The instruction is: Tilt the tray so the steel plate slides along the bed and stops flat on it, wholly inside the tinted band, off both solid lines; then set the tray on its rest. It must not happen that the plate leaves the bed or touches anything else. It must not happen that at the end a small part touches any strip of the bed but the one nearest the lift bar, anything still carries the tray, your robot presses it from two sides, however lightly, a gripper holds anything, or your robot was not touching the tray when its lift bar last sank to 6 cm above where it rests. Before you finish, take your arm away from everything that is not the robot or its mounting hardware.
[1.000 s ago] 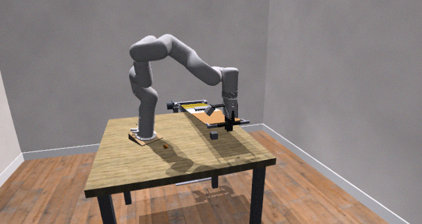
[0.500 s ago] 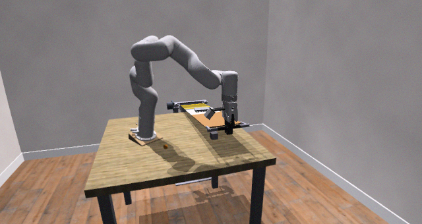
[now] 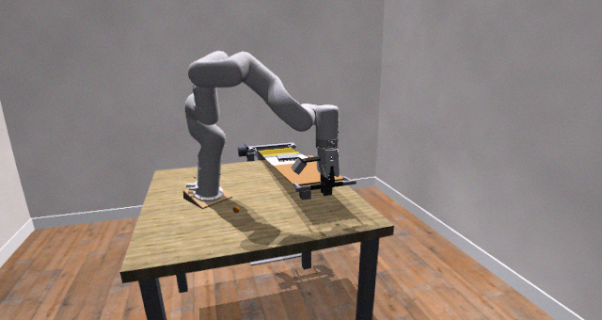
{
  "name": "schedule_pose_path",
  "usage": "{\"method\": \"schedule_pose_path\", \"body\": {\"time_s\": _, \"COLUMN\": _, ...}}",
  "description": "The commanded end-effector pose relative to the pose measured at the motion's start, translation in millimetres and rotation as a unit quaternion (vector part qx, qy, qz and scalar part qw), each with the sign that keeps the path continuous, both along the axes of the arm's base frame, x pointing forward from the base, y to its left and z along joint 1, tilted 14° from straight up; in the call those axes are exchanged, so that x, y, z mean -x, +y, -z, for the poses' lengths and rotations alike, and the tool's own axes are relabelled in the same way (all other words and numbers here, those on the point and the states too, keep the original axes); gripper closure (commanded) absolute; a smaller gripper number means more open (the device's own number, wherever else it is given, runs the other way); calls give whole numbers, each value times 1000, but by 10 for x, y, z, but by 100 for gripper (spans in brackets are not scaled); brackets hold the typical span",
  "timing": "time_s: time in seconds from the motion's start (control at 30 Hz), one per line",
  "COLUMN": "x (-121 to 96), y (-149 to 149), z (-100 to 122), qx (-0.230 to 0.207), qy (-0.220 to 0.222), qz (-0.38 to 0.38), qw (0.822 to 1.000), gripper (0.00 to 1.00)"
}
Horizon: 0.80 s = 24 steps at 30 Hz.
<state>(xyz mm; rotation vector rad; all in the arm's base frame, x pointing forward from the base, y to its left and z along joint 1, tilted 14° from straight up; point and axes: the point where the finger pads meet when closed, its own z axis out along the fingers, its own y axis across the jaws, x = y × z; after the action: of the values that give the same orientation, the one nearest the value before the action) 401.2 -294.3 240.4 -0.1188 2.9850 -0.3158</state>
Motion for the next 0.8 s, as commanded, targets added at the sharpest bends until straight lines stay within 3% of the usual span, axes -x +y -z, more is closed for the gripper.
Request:
{"method": "schedule_pose_path", "body": {"time_s": 0.0, "x": -28, "y": -30, "z": 62, "qx": -3, "qy": 1, "qz": 0, "qw": 1000, "gripper": 100}}
{"method": "schedule_pose_path", "body": {"time_s": 0.43, "x": -30, "y": -33, "z": 73, "qx": -3, "qy": 1, "qz": 0, "qw": 1000, "gripper": 100}}
{"method": "schedule_pose_path", "body": {"time_s": 0.57, "x": 62, "y": 174, "z": -498, "qx": -3, "qy": 1, "qz": 0, "qw": 1000, "gripper": 100}}
{"method": "schedule_pose_path", "body": {"time_s": 0.63, "x": 90, "y": 243, "z": -663, "qx": -3, "qy": 1, "qz": 0, "qw": 1000, "gripper": 100}}
{"method": "schedule_pose_path", "body": {"time_s": 0.7, "x": 62, "y": 174, "z": -498, "qx": -3, "qy": 1, "qz": 0, "qw": 1000, "gripper": 100}}
{"method": "schedule_pose_path", "body": {"time_s": 0.77, "x": 8, "y": 47, "z": -163, "qx": -3, "qy": 1, "qz": 0, "qw": 1000, "gripper": 100}}
